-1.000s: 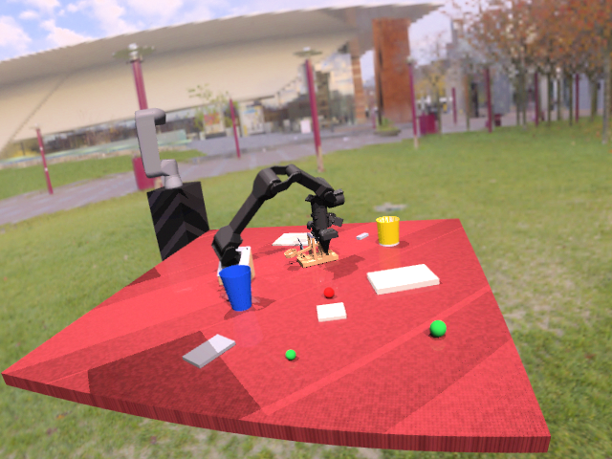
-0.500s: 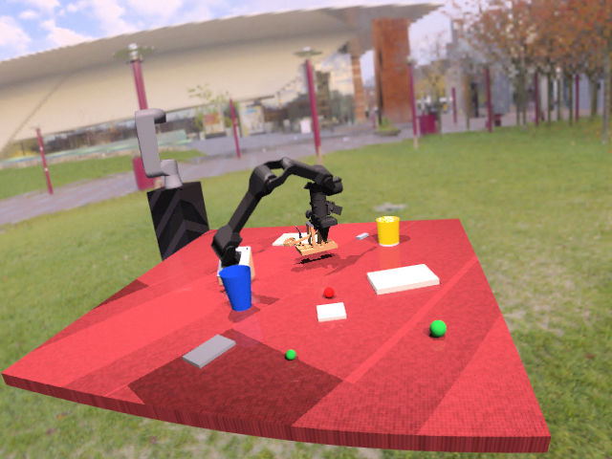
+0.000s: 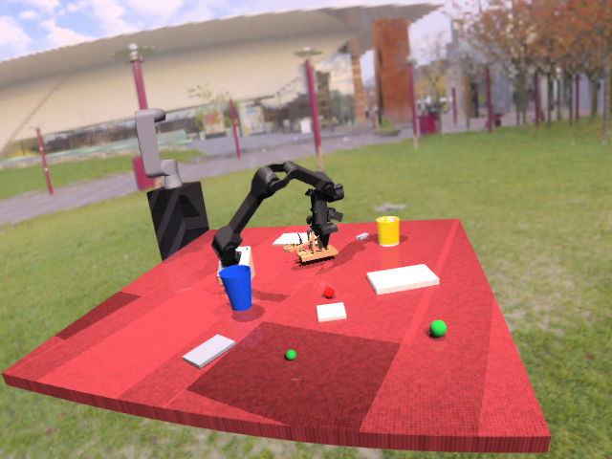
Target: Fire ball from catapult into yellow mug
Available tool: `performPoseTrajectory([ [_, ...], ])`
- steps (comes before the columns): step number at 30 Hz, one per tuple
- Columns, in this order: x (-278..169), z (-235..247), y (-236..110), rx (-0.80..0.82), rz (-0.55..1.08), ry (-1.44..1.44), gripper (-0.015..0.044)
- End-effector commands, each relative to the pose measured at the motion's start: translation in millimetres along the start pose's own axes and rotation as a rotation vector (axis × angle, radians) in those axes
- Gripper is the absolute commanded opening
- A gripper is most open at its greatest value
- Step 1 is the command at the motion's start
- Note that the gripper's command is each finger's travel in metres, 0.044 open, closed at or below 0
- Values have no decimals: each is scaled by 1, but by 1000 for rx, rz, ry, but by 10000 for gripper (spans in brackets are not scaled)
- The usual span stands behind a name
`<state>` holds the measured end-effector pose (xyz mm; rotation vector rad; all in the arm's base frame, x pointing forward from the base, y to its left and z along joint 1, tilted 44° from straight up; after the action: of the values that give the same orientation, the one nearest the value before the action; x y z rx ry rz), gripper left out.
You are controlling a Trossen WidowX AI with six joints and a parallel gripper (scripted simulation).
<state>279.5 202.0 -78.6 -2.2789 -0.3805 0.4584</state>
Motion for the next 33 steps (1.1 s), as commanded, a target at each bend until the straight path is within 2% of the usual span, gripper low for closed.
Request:
performPoseTrajectory([
  [1,0,0,5,-4,-2,-6,0],
  [12,-2,-1,23,-5,-2,-7,0],
  [18,-1,-1,19,-1,0,0,0],
  [31,-1,-1,19,-1,0,0,341],
  [33,1,0,9,0,0,-1,394],
])
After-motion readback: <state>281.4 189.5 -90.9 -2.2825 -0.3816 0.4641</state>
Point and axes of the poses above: the point midway between the two fingers, 35 mm back from their tips, its own y axis out along the fingers, its own z axis across the jaws, x = y × z, the point moved 3 cm from there along -y, back along the fingers, and after that the axes turned 8 degrees about y, right-handed, at the moved point
